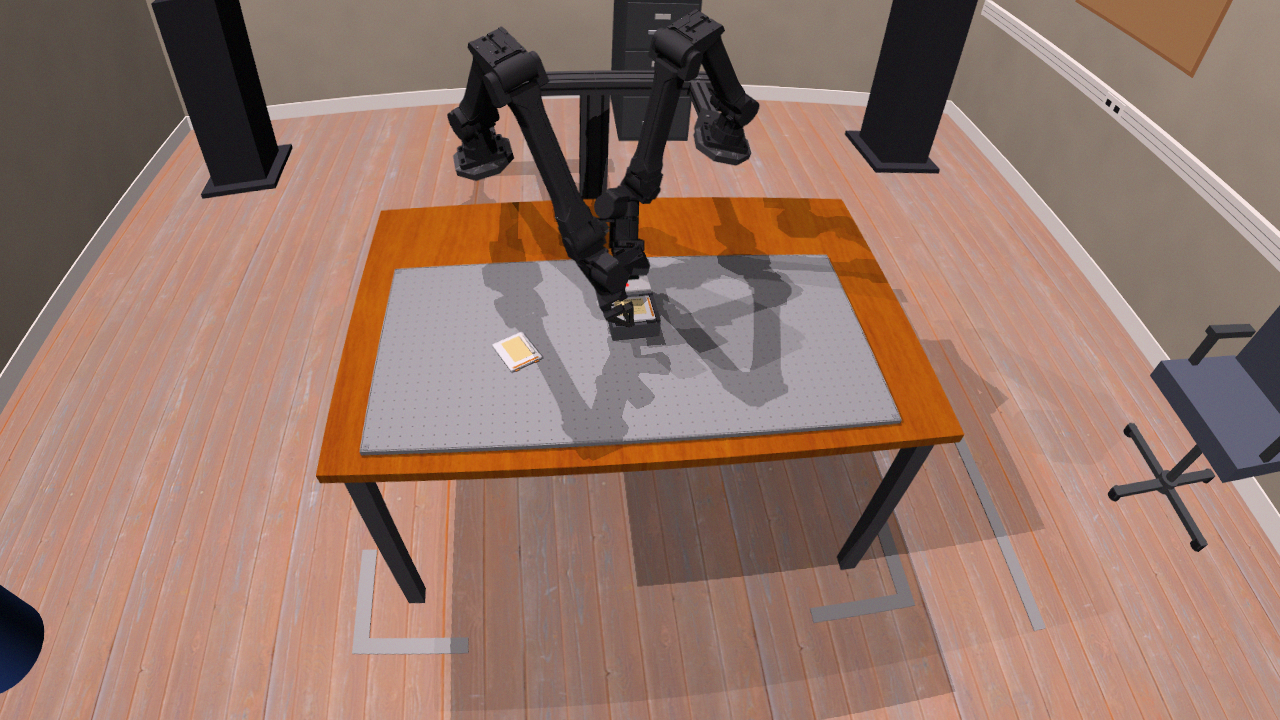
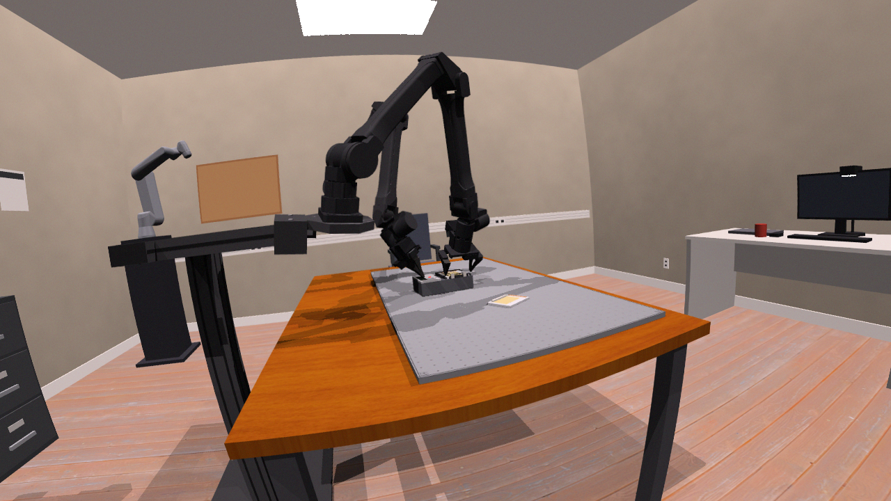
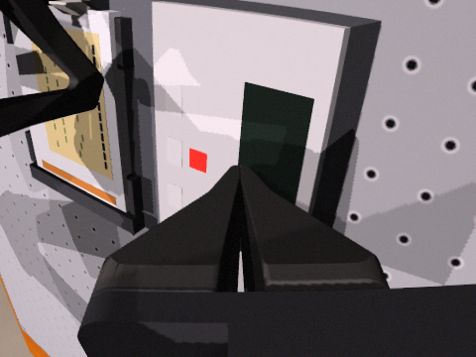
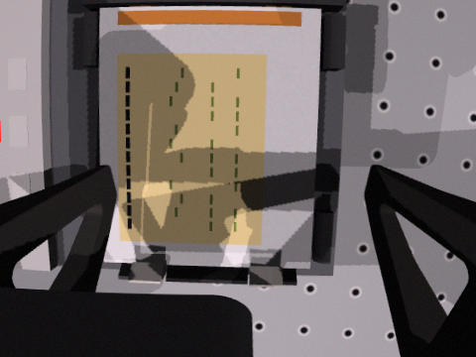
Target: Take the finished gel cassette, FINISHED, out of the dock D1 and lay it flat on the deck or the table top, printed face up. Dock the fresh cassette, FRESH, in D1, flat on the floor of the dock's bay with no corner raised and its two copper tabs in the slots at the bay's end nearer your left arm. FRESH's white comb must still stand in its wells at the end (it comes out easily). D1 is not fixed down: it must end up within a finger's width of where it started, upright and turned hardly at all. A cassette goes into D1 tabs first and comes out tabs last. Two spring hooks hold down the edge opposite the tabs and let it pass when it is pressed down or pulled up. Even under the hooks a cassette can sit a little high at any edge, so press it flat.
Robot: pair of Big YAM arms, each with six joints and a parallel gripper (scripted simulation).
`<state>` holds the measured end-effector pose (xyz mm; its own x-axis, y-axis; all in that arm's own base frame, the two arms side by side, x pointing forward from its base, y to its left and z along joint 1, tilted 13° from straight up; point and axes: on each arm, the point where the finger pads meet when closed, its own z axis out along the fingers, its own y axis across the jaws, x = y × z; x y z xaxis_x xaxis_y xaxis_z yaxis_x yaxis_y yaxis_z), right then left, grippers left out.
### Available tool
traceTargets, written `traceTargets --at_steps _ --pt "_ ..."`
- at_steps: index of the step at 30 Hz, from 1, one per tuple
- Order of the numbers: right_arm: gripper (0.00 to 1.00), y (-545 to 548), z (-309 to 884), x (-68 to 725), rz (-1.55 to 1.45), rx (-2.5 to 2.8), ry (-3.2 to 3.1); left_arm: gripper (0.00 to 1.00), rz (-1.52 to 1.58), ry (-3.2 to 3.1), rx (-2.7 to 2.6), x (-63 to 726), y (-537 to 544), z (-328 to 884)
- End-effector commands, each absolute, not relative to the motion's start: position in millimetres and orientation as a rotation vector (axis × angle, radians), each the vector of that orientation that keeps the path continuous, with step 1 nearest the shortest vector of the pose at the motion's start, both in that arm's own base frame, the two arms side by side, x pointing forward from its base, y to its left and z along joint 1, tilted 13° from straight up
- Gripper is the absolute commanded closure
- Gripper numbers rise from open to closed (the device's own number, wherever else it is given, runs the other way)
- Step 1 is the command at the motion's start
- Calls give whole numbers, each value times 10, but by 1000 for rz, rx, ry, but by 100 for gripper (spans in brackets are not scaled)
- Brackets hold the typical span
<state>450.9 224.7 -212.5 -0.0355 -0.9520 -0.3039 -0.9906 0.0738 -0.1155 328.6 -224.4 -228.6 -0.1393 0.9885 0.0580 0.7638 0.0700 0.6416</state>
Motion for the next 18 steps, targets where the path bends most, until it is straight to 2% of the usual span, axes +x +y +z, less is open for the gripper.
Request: traceTargets --at_steps 1,18 --pt "2 2252 -1959 4568 173 -1937 2042 100 773 2043 1867 3023 -1855 -2769" --pt "2 2259 -1905 4610 168 -1933 2035 100 773 2043 1867 3023 -1855 -2769"
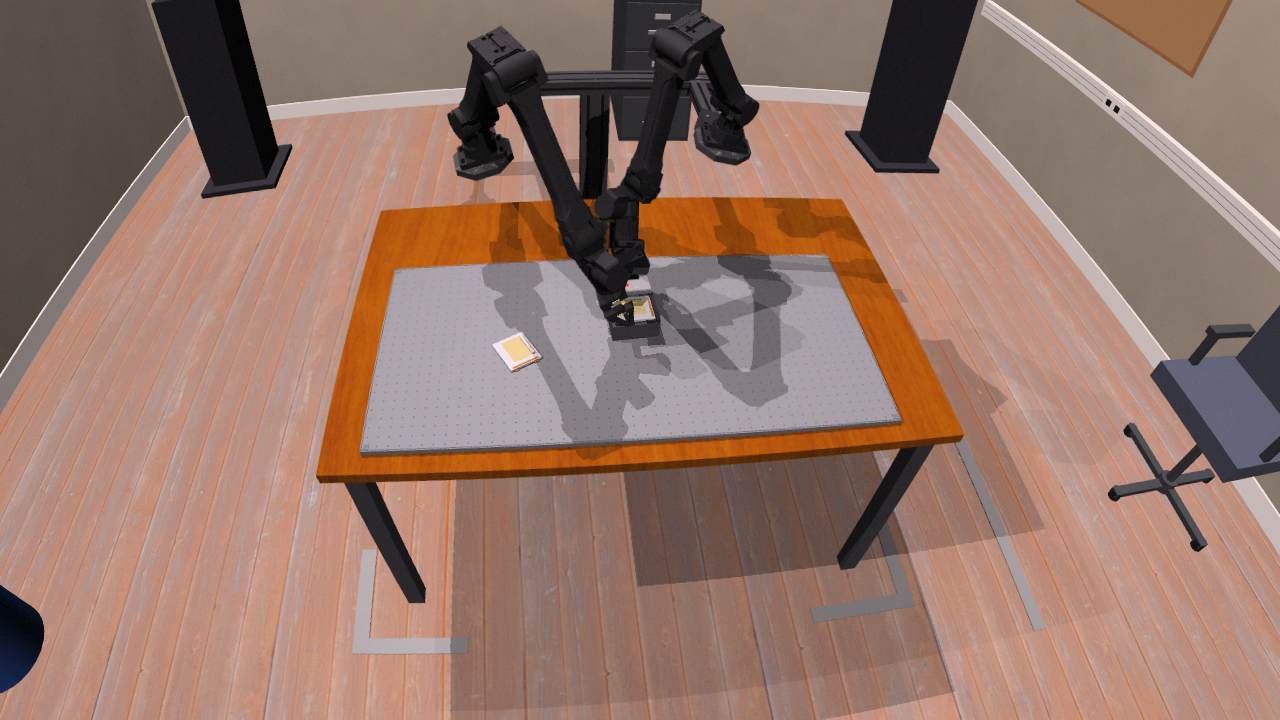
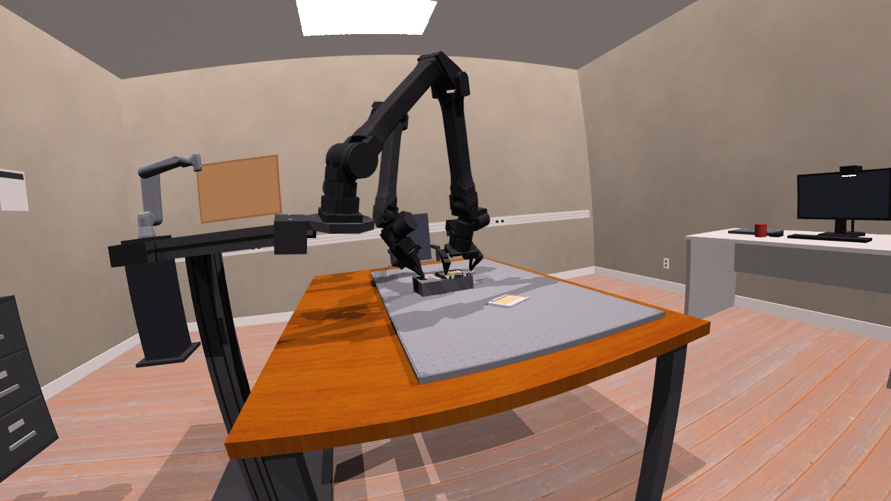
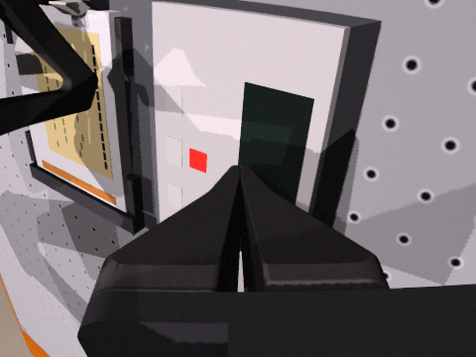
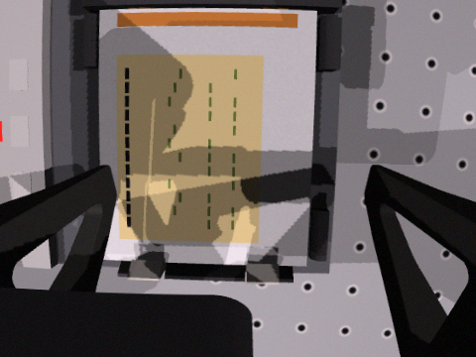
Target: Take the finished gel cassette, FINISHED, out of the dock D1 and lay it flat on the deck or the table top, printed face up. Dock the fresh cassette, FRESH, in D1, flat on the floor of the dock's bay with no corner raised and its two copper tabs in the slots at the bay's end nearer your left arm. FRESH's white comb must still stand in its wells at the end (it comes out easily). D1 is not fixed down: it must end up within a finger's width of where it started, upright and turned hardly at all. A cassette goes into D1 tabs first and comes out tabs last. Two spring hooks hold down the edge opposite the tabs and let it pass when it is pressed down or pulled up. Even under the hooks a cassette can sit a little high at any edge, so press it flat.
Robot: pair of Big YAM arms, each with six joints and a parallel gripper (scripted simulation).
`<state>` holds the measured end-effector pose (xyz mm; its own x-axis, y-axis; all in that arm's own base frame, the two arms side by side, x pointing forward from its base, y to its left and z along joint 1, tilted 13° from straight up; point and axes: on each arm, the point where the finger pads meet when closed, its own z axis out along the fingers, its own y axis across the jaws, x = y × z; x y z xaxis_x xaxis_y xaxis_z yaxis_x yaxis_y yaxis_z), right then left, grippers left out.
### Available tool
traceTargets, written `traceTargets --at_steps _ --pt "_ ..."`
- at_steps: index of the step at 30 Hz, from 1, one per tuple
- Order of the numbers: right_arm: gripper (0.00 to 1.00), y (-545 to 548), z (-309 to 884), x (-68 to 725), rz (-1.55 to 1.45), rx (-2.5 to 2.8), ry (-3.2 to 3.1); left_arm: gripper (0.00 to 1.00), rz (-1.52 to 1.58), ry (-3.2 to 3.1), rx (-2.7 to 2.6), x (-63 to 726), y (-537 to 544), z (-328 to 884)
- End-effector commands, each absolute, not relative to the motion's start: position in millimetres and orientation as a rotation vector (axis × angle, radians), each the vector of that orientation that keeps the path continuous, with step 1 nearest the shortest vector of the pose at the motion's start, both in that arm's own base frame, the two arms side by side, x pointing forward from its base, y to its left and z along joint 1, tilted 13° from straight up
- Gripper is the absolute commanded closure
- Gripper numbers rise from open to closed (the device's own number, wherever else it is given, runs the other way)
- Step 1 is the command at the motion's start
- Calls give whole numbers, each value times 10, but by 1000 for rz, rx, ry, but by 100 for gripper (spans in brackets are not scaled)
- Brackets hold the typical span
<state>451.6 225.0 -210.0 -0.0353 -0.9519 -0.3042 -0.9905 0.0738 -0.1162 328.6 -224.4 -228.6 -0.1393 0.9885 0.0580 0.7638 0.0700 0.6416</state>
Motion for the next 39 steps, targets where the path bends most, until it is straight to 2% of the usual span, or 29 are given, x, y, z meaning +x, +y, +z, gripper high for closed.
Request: traceTargets --at_steps 1,39 --pt "2 2259 -1905 4610 168 -1933 2035 100 773 2043 1867 3023 -1855 -2769" --pt "2 2226 -1827 4632 165 -1930 2031 100 773 2043 1867 3023 -1855 -2769"
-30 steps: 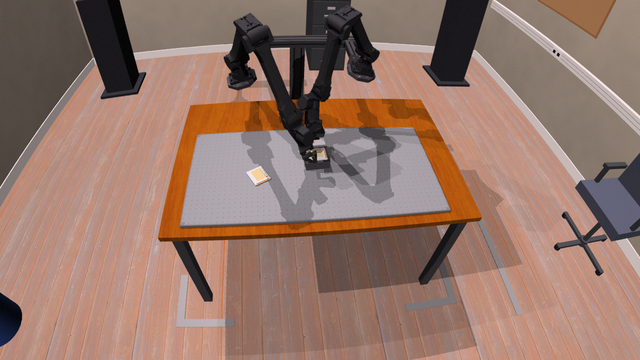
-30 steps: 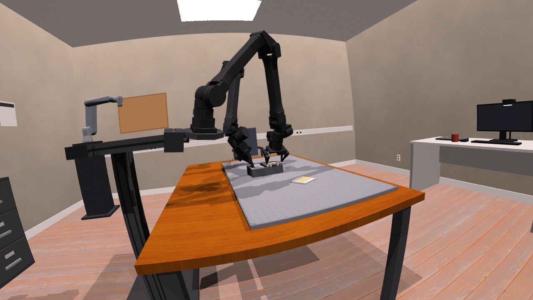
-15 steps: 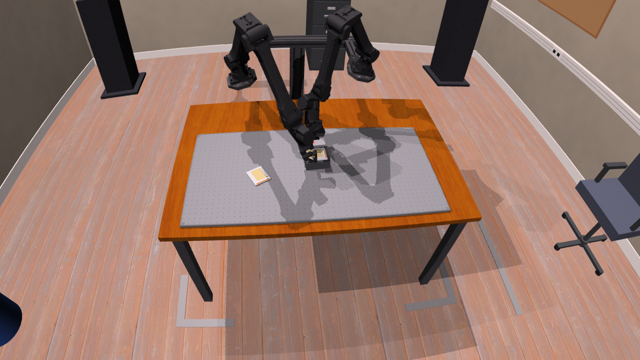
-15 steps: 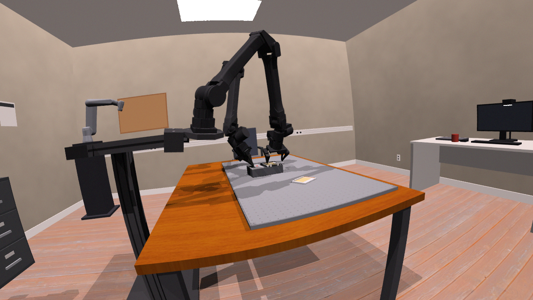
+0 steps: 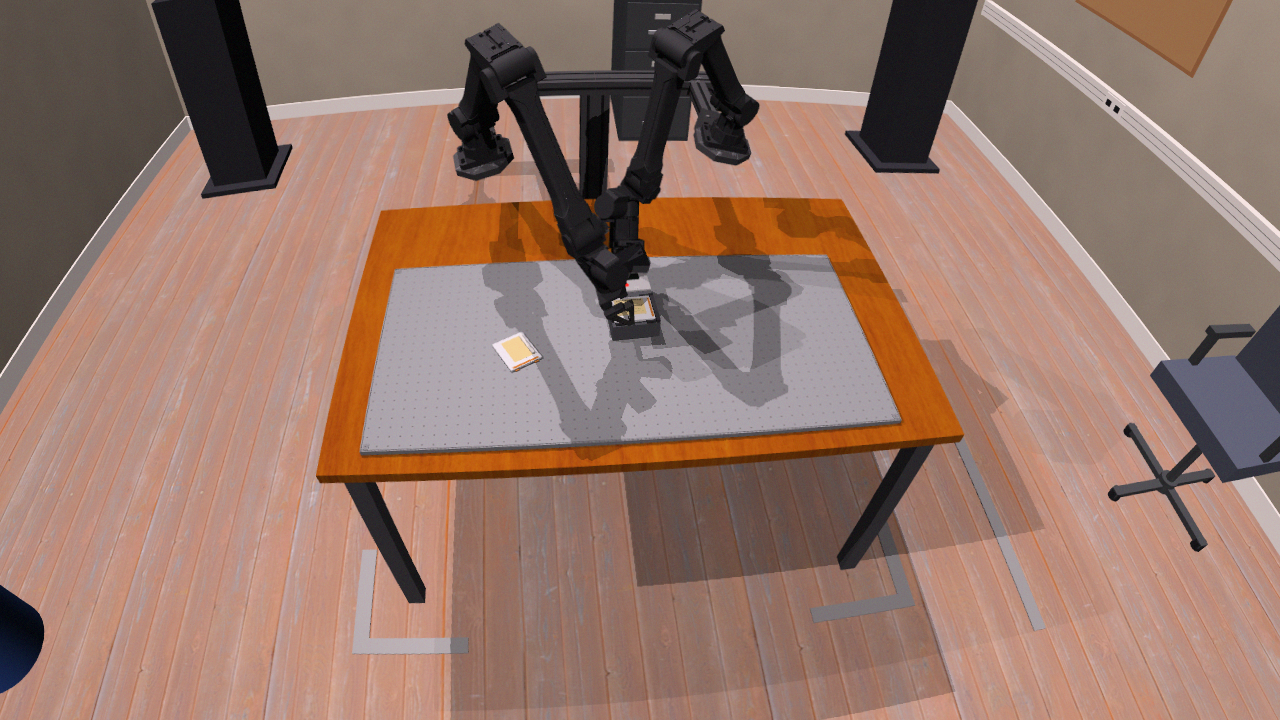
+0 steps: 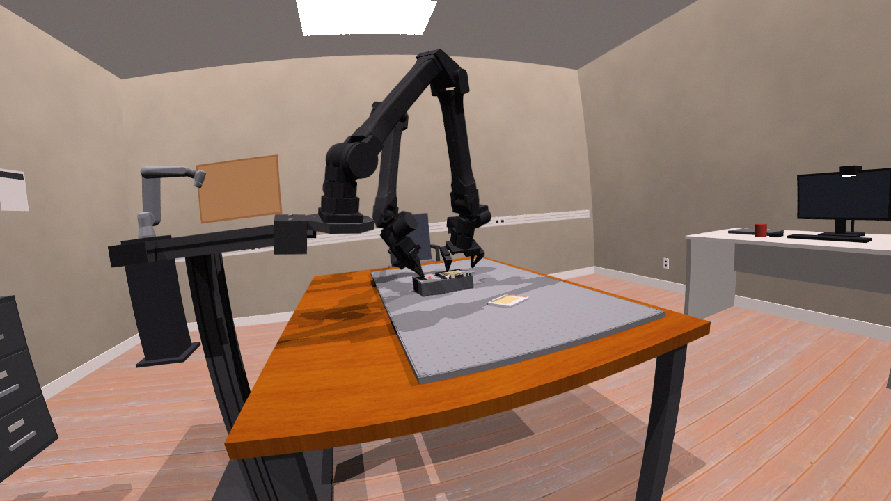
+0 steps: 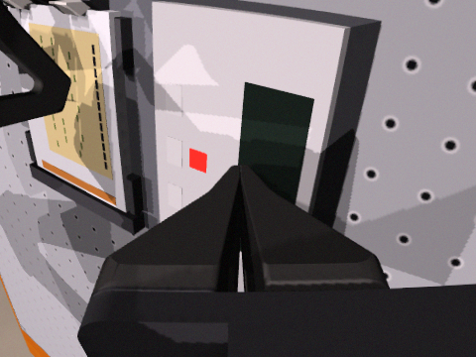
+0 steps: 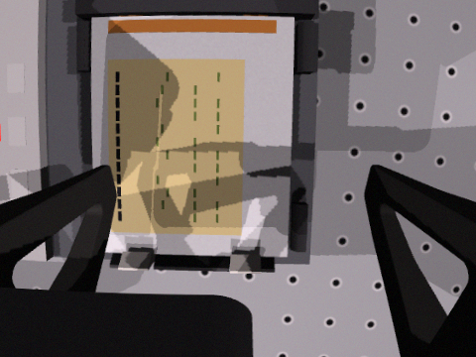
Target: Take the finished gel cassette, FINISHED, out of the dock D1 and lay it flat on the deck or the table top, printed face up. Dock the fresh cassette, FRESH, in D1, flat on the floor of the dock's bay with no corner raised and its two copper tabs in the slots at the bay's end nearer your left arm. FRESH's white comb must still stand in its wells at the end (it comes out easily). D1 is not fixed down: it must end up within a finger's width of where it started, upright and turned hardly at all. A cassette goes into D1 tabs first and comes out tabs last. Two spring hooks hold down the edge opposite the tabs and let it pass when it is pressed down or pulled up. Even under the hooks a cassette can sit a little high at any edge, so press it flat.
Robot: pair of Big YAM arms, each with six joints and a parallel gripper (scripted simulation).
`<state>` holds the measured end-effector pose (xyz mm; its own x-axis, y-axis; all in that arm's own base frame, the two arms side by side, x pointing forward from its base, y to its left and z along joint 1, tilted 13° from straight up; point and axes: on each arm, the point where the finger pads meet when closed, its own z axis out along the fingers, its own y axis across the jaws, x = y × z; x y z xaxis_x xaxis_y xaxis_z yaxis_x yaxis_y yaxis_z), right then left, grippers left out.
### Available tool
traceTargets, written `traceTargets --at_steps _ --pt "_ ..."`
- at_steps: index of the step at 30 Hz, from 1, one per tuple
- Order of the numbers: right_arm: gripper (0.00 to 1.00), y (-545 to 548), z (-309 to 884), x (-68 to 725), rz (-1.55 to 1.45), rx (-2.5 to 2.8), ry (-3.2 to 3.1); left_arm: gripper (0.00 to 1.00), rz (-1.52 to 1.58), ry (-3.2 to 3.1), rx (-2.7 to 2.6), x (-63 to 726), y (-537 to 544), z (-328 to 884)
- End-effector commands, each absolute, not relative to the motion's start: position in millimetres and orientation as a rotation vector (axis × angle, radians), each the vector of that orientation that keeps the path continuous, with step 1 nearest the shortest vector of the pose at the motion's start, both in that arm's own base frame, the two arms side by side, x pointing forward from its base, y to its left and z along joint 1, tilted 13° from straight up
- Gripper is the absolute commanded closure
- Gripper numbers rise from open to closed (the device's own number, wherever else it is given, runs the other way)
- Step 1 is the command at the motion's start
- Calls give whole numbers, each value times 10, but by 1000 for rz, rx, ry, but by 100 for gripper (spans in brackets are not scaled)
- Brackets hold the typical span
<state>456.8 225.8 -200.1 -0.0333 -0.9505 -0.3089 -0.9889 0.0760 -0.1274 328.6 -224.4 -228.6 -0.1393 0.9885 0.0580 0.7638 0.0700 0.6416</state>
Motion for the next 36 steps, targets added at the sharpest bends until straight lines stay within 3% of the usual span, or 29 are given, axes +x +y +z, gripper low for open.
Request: traceTargets --at_steps 1,36 --pt "2 2226 -1827 4632 165 -1930 2031 100 773 2043 1867 3023 -1855 -2769" --pt "2 2192 -1757 4612 166 -1932 2029 100 773 2043 1867 3023 -1855 -2769"
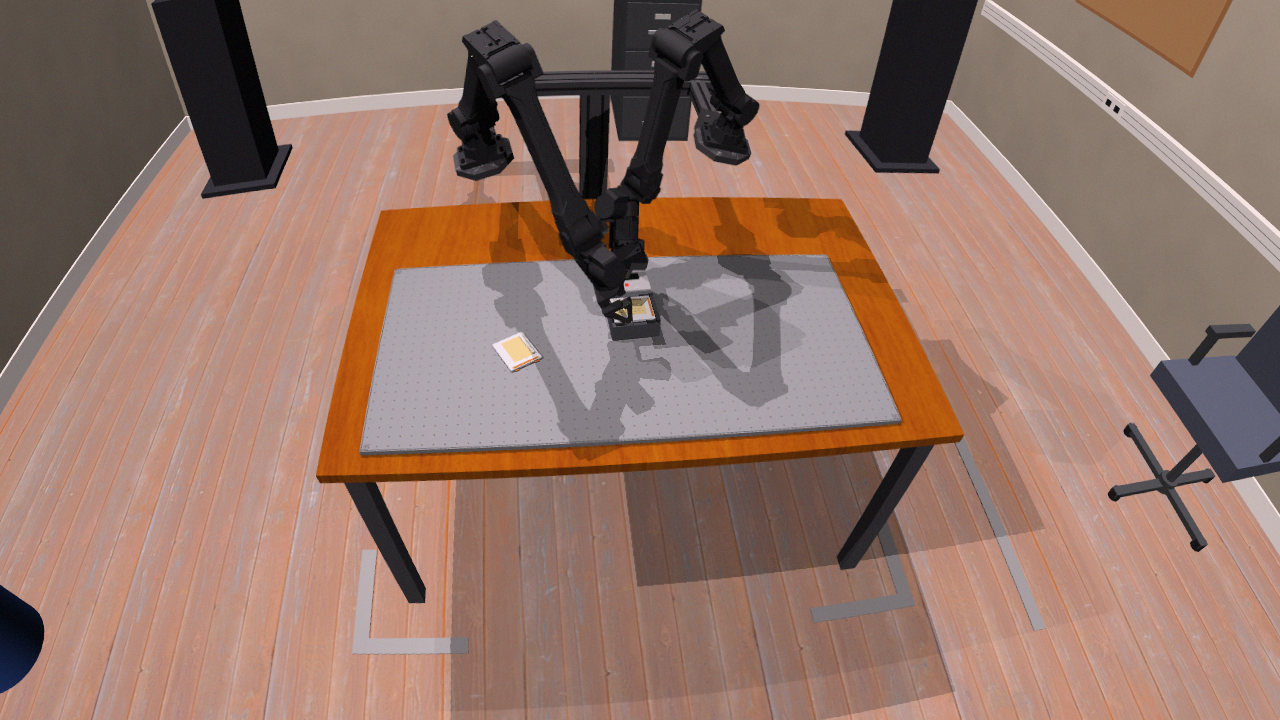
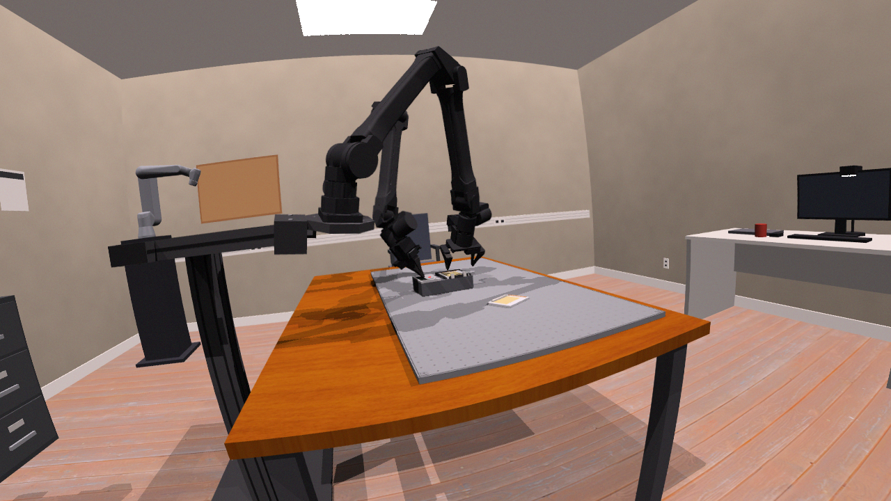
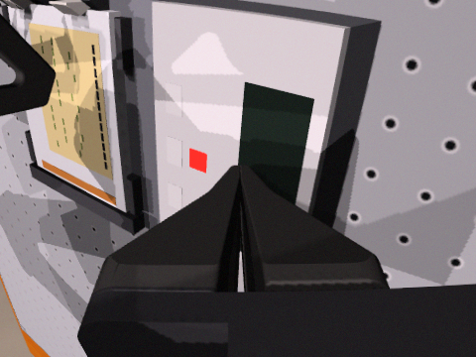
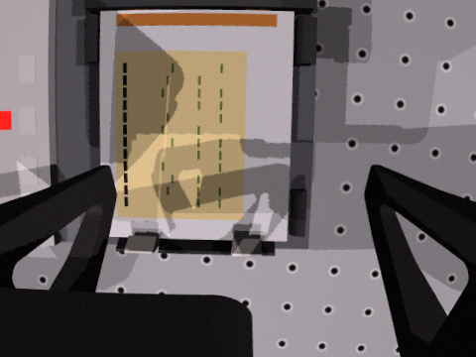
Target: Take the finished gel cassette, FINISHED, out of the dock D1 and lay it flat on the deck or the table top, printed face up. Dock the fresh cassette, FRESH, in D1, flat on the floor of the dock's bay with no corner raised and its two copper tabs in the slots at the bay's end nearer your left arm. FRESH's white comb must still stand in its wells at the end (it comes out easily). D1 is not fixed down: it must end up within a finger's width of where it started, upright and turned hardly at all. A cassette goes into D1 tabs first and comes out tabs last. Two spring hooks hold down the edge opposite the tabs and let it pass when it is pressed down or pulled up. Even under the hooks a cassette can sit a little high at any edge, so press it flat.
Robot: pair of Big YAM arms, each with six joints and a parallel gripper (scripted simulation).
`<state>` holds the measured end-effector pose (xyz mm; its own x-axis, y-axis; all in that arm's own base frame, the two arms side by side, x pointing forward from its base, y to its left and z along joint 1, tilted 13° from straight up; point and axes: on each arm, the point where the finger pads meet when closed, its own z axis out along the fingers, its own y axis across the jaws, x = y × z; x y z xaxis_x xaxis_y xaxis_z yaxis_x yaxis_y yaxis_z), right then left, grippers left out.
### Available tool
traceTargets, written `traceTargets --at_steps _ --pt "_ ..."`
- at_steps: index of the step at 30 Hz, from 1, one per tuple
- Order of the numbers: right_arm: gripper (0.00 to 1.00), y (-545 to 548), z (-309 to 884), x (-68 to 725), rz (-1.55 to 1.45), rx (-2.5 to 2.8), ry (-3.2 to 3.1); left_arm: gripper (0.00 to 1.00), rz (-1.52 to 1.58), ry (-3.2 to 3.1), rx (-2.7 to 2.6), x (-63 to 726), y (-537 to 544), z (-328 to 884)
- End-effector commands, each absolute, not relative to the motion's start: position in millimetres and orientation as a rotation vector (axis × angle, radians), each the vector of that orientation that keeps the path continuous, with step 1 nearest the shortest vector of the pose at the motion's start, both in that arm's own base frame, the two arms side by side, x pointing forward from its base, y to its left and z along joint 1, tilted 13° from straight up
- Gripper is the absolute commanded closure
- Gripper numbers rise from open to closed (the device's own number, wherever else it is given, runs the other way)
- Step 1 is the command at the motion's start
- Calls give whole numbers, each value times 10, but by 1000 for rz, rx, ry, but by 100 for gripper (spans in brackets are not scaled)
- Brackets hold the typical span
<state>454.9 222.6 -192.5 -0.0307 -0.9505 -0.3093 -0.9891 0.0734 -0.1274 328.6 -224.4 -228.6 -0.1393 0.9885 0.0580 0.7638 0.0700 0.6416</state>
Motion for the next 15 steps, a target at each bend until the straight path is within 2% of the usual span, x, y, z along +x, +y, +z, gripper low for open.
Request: traceTargets --at_steps 1,15 --pt "2 2192 -1757 4612 166 -1932 2029 100 773 2043 1867 3023 -1855 -2769" --pt "2 2172 -1751 4592 168 -1933 2033 100 773 2043 1867 3023 -1855 -2769"
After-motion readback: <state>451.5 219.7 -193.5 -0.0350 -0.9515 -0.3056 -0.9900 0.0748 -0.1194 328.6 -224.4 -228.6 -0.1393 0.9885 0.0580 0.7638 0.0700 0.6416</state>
